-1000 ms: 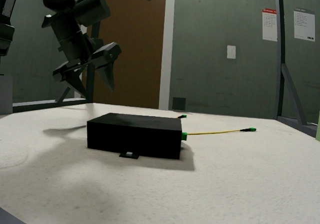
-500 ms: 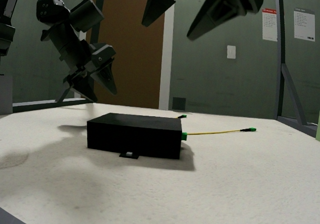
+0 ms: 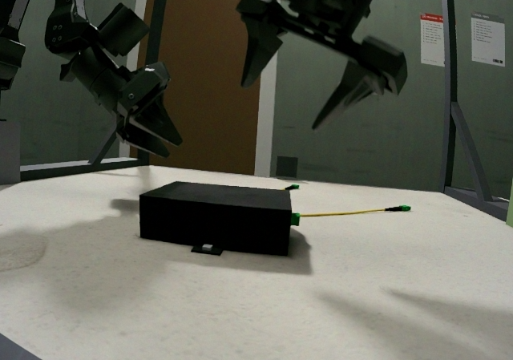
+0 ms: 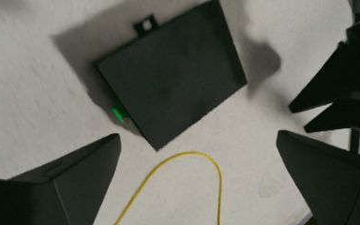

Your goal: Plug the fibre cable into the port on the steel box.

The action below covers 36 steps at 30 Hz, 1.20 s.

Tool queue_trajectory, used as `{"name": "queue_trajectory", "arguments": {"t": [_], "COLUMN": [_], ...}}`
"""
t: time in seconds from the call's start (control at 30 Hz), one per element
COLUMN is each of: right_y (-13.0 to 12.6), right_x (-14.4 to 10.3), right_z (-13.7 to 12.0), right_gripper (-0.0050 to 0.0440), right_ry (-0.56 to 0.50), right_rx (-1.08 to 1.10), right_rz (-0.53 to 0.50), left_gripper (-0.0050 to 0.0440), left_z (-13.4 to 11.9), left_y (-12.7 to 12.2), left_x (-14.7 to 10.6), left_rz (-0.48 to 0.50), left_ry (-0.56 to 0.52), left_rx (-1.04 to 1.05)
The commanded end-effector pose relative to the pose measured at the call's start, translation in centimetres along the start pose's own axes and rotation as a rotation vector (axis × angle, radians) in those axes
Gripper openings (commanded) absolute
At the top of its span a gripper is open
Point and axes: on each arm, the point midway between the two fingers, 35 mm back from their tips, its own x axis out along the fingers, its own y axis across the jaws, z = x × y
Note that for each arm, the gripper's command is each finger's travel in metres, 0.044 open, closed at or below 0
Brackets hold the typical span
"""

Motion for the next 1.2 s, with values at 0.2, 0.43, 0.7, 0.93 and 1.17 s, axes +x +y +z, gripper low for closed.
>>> {"name": "queue_trajectory", "arguments": {"t": [0.2,0.43,0.7,0.93,1.17], "right_y": [-0.4,-0.7,-1.6,-1.7,-1.8], "right_x": [-1.4,-2.7,-4.2,-4.4,-4.4], "right_z": [1.1,1.9,4.3,4.6,4.7], "right_gripper": [0.044,0.044,0.044,0.044,0.044], "right_ry": [-0.141,-0.241,-0.391,-0.41,-0.414], "right_rx": [0.226,0.365,0.42,0.424,0.423], "right_rz": [-0.144,-0.2,-0.238,-0.242,-0.24], "left_gripper": [0.044,0.044,0.044,0.044,0.044], "left_z": [-6.0,-11.9,-17.5,-21.3,-23.4], "left_y": [0.4,2.7,6.1,8.9,12.7], "left_x": [1.7,3.3,3.9,3.6,3.8], "left_rz": [-0.066,-0.05,0.021,0.089,0.215], "left_ry": [0.09,0.209,0.322,0.402,0.381], "left_rx": [-0.25,-0.45,-0.641,-0.826,-0.955]}}
